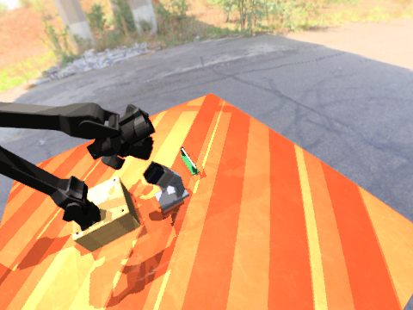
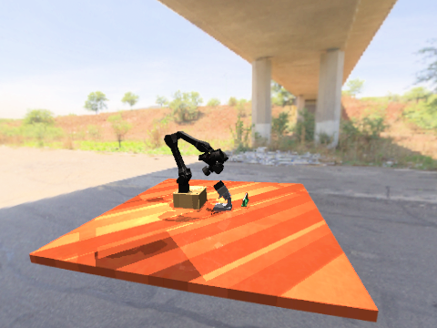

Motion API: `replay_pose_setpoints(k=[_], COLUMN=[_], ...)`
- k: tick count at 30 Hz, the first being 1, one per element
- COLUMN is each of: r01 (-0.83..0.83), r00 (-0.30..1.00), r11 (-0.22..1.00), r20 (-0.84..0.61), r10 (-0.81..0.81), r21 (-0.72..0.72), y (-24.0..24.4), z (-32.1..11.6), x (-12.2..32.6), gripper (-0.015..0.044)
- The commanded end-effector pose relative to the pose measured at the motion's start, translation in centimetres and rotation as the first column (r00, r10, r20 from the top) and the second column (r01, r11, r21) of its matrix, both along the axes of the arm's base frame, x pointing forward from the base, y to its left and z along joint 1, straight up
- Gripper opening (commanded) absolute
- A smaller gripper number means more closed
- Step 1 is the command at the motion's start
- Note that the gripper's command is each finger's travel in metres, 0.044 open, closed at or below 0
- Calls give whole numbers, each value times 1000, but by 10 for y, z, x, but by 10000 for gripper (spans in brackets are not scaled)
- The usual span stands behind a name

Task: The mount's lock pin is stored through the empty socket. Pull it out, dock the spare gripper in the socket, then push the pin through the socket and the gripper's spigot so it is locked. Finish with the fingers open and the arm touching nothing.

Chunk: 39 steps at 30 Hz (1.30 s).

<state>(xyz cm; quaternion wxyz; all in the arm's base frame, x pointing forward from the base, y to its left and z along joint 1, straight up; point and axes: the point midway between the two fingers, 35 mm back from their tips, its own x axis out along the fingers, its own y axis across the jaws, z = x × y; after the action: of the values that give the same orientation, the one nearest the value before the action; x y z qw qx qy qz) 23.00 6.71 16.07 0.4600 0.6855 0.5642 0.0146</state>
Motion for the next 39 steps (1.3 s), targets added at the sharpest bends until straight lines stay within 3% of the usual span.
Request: replay_pose_setpoints(k=[1,6,9,13,17,22,24,39], r01=[-147,-398,-504,-552,-466,-196,-152,-152], r00=[979,810,615,256,-164,-620,-666,-666], r11=[966,716,463,54,-361,-739,-772,-772], r20=[106,146,74,-108,-322,-503,-513,-513], r10=[173,567,785,961,932,603,541,541], r21=[-213,-573,-729,-832,-808,-644,-617,-617], y=[-3,-10,-13,-14,-10,2,4,11], z=[-2,-14,-23,-36,-50,-67,-69,-70], x=[23,62,85,115,144,175,178,180], gripper=[180,180,180,180,180,180,180,180])
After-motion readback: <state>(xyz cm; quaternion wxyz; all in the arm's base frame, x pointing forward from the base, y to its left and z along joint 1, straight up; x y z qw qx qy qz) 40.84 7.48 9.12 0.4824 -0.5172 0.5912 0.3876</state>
